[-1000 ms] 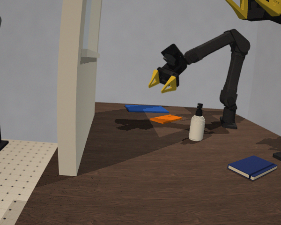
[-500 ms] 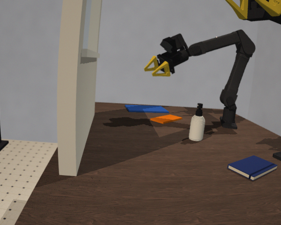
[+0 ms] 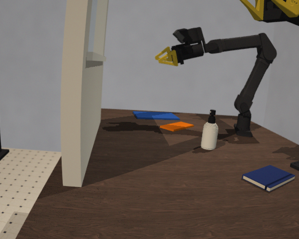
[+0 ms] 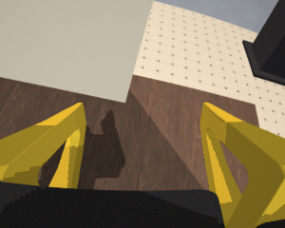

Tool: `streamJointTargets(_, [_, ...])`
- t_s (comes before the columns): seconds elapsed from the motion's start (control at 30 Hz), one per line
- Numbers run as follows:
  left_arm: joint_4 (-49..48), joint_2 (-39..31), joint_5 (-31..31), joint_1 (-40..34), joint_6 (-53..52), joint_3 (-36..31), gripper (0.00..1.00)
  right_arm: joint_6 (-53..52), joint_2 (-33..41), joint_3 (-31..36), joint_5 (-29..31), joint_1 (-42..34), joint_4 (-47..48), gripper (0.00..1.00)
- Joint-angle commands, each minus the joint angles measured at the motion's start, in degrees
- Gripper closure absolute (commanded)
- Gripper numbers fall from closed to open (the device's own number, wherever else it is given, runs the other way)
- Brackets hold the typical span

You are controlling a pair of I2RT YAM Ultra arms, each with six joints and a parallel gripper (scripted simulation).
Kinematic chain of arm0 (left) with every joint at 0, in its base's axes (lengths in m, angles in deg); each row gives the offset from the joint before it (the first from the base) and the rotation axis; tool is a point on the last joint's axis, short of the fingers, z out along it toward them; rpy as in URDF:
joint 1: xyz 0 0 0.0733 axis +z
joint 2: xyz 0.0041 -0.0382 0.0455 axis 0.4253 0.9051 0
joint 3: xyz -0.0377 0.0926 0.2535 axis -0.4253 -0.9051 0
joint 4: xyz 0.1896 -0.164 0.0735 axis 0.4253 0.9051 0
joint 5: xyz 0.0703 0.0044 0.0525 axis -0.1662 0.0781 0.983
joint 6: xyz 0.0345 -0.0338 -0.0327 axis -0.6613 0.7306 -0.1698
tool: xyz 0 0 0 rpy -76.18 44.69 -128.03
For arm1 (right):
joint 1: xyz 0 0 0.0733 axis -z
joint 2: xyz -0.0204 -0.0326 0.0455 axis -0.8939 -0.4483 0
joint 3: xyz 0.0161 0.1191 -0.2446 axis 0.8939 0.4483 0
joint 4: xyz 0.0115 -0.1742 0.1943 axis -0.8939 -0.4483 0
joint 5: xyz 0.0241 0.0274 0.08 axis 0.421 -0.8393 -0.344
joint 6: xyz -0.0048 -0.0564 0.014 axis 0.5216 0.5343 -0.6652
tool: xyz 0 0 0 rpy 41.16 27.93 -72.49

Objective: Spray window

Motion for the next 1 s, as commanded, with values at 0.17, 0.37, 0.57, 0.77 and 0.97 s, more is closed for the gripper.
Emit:
streamJointTargets(0.17, [0.53,-1.52,-0.43,-0.71,0.3,-0.37,0.35,-8.96,5.31,-4.02,7.45,3.32,3.25,0.35])
streamJointTargets(0.37, [0.51,-1.53,-0.18,-0.03,0.3,-0.6,0.35,-12.03,6.92,-4.96,10.28,4.48,3.56,0.35])
streamJointTargets(0.57, [0.48,-1.55,-0.11,0.21,0.31,-1.04,0.35,-17.17,10.01,-6.05,14.47,6.61,5.2,0.35])
streamJointTargets(0.77, [0.46,-1.56,-0.02,0.48,0.31,-1.5,0.35,-19.25,10.54,-7.18,16.48,7.77,3.95,0.35])
streamJointTargets(0.97, [0.25,-1.32,-0.01,0.32,0.3,0.29,0.35,-17.17,11.34,-7.68,14.74,7.77,5.36,0.35])
